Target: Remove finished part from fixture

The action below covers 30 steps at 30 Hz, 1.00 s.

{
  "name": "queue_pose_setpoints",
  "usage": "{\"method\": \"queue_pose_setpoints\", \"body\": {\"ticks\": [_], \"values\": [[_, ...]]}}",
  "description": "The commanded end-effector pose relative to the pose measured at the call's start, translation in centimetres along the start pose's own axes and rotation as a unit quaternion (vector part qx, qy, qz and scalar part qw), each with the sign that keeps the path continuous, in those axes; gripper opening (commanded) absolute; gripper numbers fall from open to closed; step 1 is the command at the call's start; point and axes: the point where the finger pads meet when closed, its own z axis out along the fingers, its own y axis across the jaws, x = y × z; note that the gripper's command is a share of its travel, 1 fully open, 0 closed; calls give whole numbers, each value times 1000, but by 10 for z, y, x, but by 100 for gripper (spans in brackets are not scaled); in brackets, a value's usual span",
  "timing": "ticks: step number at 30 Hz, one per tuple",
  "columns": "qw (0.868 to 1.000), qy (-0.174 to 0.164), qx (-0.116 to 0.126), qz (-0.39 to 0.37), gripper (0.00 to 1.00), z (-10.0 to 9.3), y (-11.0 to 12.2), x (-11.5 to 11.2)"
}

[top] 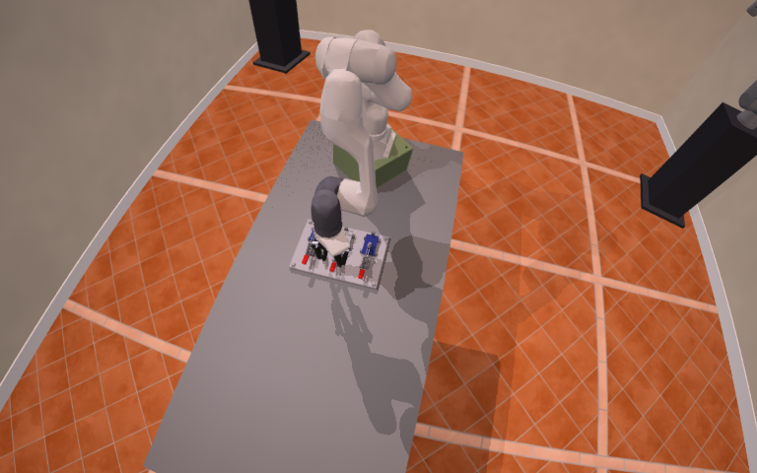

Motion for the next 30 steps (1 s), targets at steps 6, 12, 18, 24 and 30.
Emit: {"method": "queue_pose_setpoints", "body": {"ticks": [6, 12, 18, 24, 30], "values": [[1000, 2, 0, 1, 28, 0, 0, 2], [1000, 2, 0, 1, 0, 0, 0, 2], [1000, 2, 0, 1, 0, 0, 0, 2], [1000, 2, 0, 1, 0, 0, 0, 2], [1000, 2, 0, 1, 0, 0, 0, 2]]}}
